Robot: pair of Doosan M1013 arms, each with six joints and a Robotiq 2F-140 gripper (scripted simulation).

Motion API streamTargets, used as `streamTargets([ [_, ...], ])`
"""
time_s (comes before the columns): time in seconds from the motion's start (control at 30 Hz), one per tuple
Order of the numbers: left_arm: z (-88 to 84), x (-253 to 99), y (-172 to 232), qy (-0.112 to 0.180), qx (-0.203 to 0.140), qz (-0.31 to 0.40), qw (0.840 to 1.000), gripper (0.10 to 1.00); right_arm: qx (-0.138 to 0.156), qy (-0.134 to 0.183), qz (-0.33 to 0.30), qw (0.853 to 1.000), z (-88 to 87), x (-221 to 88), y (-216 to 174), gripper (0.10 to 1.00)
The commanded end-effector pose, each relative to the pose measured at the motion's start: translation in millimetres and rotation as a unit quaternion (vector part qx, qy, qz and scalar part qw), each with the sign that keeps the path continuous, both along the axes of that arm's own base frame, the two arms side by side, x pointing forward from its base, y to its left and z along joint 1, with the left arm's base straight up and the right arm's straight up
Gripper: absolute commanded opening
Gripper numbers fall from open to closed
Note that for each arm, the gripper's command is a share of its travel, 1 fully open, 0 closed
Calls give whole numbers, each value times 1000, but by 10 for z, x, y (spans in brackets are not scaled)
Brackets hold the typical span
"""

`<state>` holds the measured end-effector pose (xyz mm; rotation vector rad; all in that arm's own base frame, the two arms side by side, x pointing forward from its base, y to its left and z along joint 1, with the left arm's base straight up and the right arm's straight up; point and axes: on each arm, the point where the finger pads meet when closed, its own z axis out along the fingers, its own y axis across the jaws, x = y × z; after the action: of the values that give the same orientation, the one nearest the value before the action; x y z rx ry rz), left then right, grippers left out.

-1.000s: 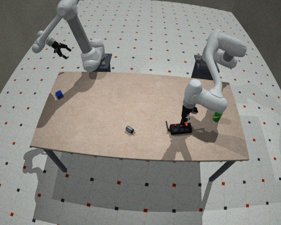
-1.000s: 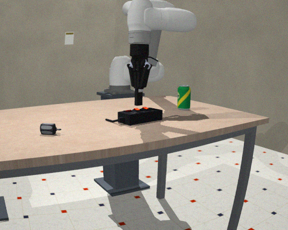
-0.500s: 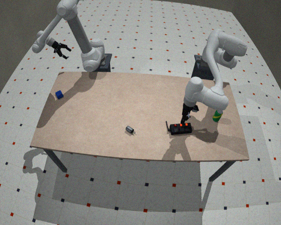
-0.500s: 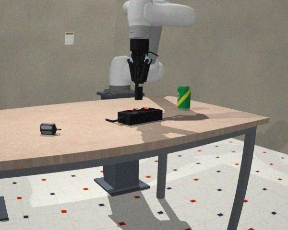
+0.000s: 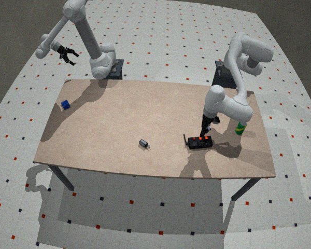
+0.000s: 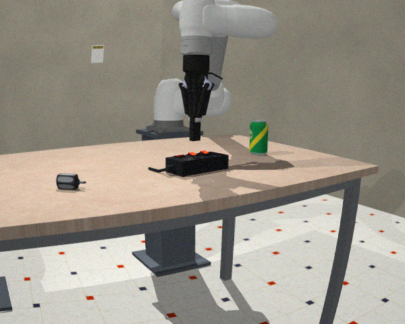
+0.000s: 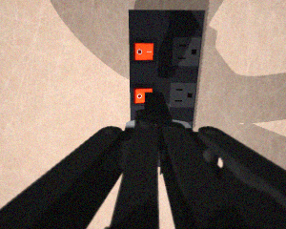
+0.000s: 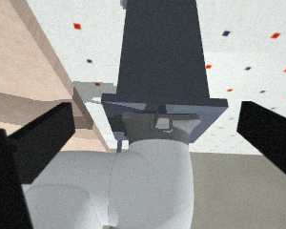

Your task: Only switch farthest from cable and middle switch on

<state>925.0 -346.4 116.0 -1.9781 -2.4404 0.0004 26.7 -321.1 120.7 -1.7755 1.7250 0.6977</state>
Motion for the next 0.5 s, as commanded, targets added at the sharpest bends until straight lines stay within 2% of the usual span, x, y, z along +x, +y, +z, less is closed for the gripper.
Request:
streamTargets([
  [0.0,20,5,0,-1,0,0,1000,1000,0,0,0,1000,3,1,-3,1000],
  [0.17,71,4,0,-1,0,0,1000,1000,0,0,0,1000,3,1,-3,1000],
  [0.4,349,4,0,-1,0,0,1000,1000,0,0,0,1000,3,1,-3,1000],
  [0.47,349,4,0,-1,0,0,1000,1000,0,0,0,1000,3,1,-3,1000],
])
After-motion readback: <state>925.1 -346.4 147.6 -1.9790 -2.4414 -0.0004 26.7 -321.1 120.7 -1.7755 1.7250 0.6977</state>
